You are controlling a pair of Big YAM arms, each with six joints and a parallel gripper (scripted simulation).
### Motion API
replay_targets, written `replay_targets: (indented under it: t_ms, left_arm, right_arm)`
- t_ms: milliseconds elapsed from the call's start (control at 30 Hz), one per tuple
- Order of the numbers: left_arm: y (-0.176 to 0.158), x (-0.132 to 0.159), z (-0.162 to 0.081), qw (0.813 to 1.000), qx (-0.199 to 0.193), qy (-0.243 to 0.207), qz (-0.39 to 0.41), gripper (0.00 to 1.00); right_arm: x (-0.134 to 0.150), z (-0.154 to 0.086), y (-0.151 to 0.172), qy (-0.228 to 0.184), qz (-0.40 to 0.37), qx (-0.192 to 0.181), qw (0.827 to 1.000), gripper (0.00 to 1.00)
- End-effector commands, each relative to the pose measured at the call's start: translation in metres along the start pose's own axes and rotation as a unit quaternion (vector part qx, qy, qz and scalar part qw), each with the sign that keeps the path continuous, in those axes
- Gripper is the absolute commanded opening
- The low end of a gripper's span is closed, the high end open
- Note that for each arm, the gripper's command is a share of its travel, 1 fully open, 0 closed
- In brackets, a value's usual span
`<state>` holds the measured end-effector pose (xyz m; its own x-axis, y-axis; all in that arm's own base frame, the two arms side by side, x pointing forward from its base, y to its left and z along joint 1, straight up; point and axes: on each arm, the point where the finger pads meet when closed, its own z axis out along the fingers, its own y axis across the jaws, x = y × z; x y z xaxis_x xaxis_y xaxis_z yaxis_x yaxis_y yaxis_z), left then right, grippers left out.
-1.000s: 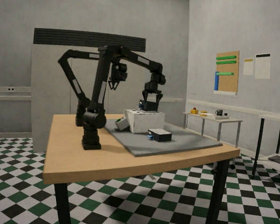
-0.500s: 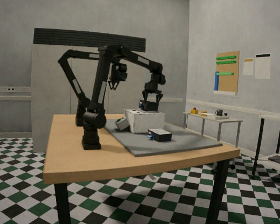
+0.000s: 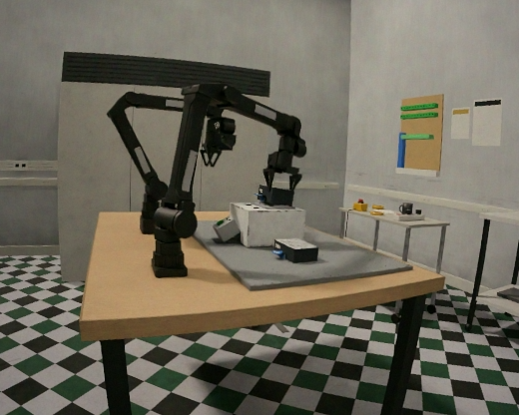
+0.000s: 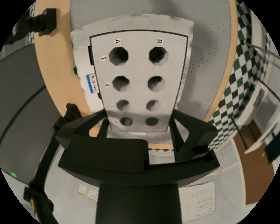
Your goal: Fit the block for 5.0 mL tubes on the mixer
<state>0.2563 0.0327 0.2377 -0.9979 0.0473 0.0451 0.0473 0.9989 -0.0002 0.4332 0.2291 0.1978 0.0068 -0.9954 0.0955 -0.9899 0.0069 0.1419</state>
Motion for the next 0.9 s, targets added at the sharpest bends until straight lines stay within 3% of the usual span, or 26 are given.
replay_targets:
  t_ms: [0, 533, 867]
  left_arm:
    - [0.005, -0.016, -0.026, 0.999, -0.006, -0.033, -0.006, 1.0]
    - [0.005, -0.018, -0.03, 0.999, -0.007, -0.038, -0.006, 1.0]
    - [0.004, -0.01, -0.017, 1.0, -0.004, -0.022, -0.005, 1.0]
  right_arm:
    - [-0.001, 0.0, -0.021, -0.006, 0.021, 0.035, 0.999, 0.0]
    - [0.0, -0.002, -0.021, -0.007, 0.026, 0.046, 0.999, 0.0]
    - [0.001, -0.002, -0.021, -0.008, 0.029, 0.05, 0.998, 0.0]
